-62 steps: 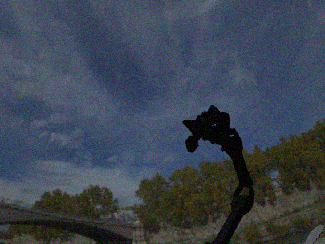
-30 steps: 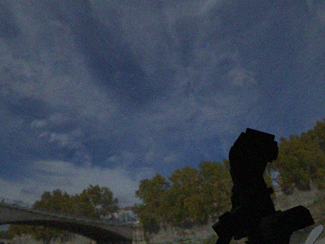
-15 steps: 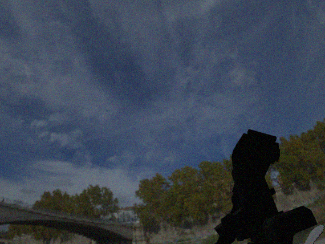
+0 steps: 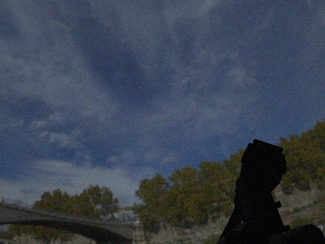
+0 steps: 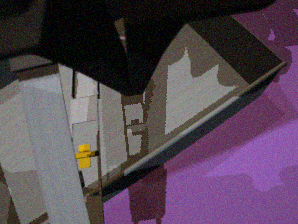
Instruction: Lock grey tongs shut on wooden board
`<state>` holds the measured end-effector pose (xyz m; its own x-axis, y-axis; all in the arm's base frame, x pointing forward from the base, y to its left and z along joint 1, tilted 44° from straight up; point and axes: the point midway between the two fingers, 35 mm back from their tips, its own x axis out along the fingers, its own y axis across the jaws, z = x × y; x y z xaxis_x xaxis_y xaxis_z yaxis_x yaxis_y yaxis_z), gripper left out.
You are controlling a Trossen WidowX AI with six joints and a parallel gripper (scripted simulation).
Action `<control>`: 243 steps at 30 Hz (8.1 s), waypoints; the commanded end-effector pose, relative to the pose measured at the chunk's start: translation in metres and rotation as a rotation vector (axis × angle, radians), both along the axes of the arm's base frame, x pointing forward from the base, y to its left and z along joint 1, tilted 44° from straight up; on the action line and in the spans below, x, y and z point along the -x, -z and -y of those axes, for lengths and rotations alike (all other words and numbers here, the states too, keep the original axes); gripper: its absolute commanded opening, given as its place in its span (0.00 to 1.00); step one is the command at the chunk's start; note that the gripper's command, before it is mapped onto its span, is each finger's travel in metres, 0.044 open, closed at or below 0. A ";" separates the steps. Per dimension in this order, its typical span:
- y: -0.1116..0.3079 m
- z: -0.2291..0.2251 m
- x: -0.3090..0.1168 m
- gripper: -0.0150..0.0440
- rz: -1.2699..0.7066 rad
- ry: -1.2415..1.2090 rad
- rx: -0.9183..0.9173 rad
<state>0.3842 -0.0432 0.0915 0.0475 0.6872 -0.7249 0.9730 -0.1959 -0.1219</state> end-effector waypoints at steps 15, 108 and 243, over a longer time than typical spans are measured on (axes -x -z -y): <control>0.020 -0.021 0.001 0.00 -0.004 0.003 -0.009; -0.001 -0.026 0.079 0.13 -0.012 0.024 -0.008; 0.042 -0.066 0.073 0.57 0.199 -0.213 0.009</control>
